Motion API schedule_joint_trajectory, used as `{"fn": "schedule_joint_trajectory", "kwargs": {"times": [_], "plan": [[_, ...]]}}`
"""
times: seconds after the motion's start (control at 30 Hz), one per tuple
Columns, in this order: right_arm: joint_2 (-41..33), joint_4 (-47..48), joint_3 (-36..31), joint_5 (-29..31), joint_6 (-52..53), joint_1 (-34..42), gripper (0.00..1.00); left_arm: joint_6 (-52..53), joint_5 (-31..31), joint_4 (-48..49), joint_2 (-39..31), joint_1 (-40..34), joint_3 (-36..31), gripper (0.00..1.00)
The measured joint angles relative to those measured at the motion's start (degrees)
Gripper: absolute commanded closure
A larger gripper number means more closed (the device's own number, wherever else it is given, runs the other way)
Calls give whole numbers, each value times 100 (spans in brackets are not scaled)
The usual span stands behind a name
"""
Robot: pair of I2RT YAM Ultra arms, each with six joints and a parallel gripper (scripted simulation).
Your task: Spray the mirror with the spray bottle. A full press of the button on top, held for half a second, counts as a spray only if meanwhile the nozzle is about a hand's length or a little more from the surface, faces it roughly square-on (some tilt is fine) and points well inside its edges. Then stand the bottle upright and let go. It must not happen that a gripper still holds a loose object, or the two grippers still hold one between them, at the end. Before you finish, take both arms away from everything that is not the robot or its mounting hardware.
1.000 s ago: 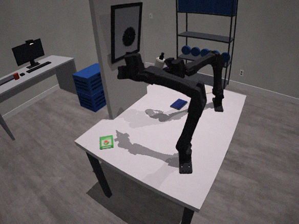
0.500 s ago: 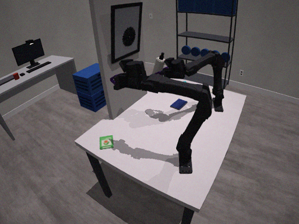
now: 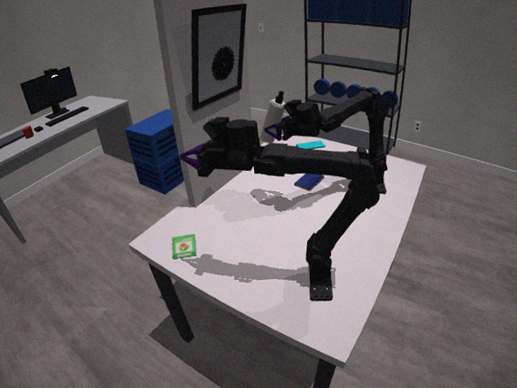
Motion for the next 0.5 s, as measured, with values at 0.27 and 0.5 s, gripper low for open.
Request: {"fn": "schedule_joint_trajectory", "kwargs": {"times": [0.27,0.5], "plan": [[0,0,0,0,0,0,100,-391,-605,420,-380,450,-586,100],[0,0,0,0,0,0,100,-404,-656,553,-422,498,-592,100]]}}
